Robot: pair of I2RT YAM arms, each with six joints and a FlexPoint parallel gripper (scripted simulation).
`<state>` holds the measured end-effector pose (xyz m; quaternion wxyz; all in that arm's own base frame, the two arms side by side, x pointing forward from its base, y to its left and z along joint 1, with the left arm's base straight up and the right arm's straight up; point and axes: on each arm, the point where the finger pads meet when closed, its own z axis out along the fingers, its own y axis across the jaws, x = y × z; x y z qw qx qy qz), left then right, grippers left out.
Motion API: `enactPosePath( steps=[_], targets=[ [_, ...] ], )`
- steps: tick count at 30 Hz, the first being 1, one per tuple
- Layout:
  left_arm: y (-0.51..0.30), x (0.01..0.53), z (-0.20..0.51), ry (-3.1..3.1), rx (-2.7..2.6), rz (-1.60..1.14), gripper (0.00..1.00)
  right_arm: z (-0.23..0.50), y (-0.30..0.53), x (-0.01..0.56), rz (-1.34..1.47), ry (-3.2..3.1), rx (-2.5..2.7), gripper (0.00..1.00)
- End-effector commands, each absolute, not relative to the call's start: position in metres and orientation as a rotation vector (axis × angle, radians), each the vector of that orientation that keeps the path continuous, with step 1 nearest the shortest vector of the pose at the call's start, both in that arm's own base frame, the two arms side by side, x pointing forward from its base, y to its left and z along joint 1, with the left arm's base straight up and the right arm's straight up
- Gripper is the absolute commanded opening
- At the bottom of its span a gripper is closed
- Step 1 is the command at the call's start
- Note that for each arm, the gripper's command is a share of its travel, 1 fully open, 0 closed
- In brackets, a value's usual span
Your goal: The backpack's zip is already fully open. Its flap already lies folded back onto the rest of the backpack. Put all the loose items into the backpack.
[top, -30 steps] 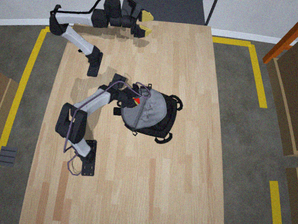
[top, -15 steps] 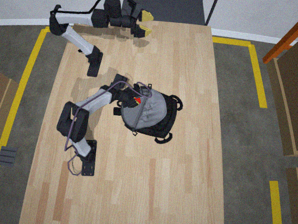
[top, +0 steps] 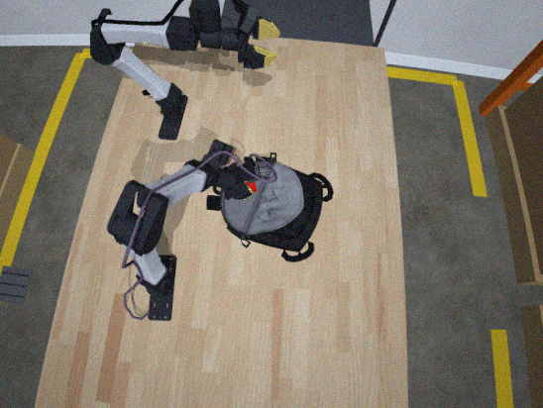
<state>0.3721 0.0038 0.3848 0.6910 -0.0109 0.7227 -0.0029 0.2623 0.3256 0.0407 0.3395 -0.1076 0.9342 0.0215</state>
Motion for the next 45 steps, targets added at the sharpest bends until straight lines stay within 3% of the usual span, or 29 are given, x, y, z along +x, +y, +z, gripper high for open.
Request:
enactPosePath(
  steps=[1, 45],
  targets=[
    [0.004, 0.371, 0.401, 1.572, -0.017, -0.011, 0.9, 0.05, 0.339, 0.267, 0.119, 2.397, -0.274, 0.26],
    [0.004, 0.371, 0.401, 1.572, -0.017, -0.011, 0.9, 0.019, 0.335, 0.265, 0.094, 2.413, -0.283, 0.26]
  ],
)
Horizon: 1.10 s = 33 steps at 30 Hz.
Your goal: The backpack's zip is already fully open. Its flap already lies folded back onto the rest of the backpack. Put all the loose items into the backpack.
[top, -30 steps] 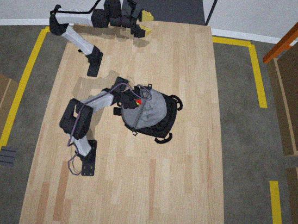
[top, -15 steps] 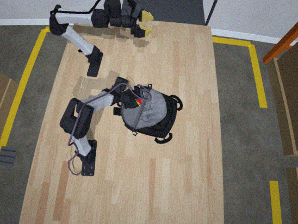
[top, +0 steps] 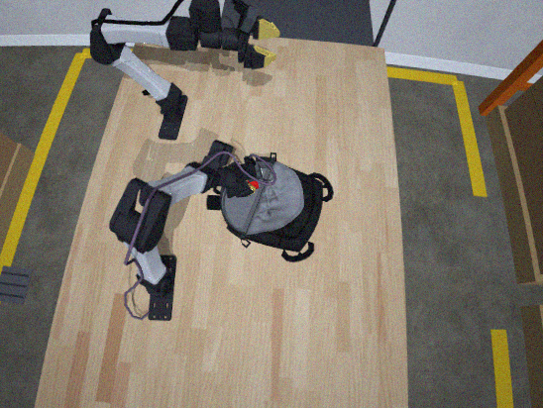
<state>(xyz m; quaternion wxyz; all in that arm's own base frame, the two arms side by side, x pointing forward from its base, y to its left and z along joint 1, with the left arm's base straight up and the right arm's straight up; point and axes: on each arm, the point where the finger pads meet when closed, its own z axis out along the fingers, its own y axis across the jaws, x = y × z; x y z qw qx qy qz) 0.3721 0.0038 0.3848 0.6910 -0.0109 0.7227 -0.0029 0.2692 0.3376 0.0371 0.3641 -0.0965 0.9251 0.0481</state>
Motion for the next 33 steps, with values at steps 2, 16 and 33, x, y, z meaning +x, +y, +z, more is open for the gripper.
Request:
enactPosePath(
  steps=[2, 16, 33],
  targets=[
    [0.0036, 0.3707, 0.4006, 1.572, -0.017, -0.011, 0.9, 0.0163, 0.331, 0.2629, 0.078, 2.422, -0.288, 0.26],
    [0.0036, 0.3707, 0.4006, 1.572, -0.017, -0.011, 0.9, 0.0156, 0.3268, 0.2612, 0.074, 2.425, -0.283, 0.26],
    [0.0036, 0.3707, 0.4006, 1.572, -0.017, -0.011, 0.9, 0.0245, 0.3269, 0.2581, 0.101, 2.412, -0.278, 0.26]
  ],
)
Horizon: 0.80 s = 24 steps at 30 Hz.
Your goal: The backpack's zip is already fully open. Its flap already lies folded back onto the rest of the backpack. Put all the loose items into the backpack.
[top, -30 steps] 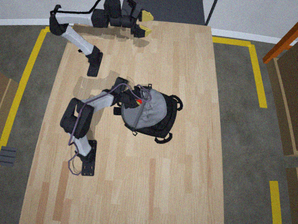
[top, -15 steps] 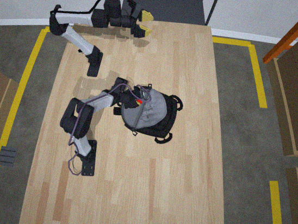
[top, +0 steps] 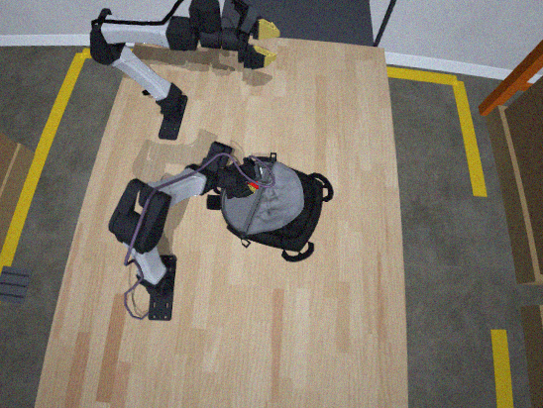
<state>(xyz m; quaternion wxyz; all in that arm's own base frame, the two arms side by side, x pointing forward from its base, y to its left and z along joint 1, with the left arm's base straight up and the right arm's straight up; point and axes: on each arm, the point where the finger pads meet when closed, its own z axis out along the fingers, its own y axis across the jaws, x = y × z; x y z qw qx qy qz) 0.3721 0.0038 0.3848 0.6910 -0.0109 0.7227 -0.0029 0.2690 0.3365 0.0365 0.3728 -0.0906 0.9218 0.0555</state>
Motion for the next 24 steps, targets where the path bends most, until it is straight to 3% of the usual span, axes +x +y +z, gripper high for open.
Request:
enactPosePath(
  steps=[1, 24],
  targets=[
    [0.0036, 0.3707, 0.4006, 1.572, -0.017, -0.011, 0.9, 0.0238, 0.3268, 0.2578, 0.099, 2.413, -0.279, 0.26],
    [0.0036, 0.3707, 0.4006, 1.572, -0.017, -0.011, 0.9, 0.0275, 0.3325, 0.2601, 0.118, 2.405, -0.264, 0.26]
  ],
)
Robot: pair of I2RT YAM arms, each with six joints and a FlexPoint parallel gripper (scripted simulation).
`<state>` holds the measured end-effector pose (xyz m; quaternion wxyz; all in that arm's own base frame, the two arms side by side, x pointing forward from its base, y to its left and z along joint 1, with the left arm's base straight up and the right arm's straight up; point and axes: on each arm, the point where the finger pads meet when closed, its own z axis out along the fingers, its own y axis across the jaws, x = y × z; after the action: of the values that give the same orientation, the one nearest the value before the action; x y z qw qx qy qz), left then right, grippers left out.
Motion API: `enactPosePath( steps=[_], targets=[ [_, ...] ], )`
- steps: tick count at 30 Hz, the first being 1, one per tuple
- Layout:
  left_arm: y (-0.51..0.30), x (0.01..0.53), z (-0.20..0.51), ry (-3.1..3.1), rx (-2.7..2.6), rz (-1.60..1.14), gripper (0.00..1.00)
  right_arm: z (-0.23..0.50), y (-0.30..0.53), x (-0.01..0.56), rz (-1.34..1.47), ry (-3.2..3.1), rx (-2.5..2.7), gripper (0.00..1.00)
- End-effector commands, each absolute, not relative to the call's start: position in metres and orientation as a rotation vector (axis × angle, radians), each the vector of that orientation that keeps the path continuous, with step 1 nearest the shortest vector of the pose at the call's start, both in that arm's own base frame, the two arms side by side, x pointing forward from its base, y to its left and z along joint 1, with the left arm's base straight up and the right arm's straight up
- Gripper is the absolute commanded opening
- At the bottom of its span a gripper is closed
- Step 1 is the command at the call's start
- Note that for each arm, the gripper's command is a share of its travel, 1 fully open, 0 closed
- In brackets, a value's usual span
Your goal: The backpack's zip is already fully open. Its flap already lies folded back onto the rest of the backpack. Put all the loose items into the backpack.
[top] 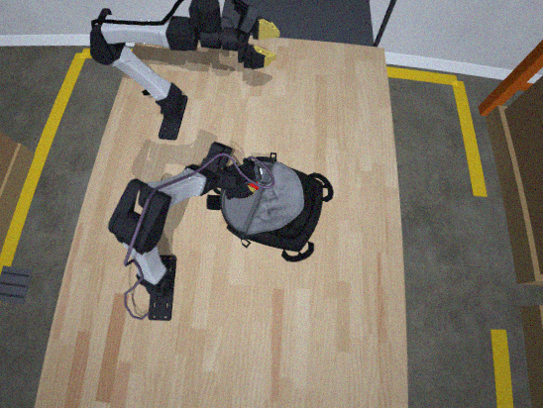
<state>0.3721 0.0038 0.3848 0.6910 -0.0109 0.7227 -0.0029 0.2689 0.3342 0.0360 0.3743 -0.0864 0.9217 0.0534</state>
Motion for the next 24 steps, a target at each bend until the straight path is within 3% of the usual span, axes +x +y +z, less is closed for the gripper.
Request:
enactPosePath(
  steps=[1, 24],
  targets=[
    [0.004, 0.371, 0.401, 1.572, -0.017, -0.011, 0.9, 0.028, 0.332, 0.26, 0.118, 2.405, -0.264, 0.26],
    [0.004, 0.371, 0.401, 1.572, -0.017, -0.011, 0.9, 0.024, 0.335, 0.269, 0.106, 2.41, -0.257, 0.26]
  ],
)
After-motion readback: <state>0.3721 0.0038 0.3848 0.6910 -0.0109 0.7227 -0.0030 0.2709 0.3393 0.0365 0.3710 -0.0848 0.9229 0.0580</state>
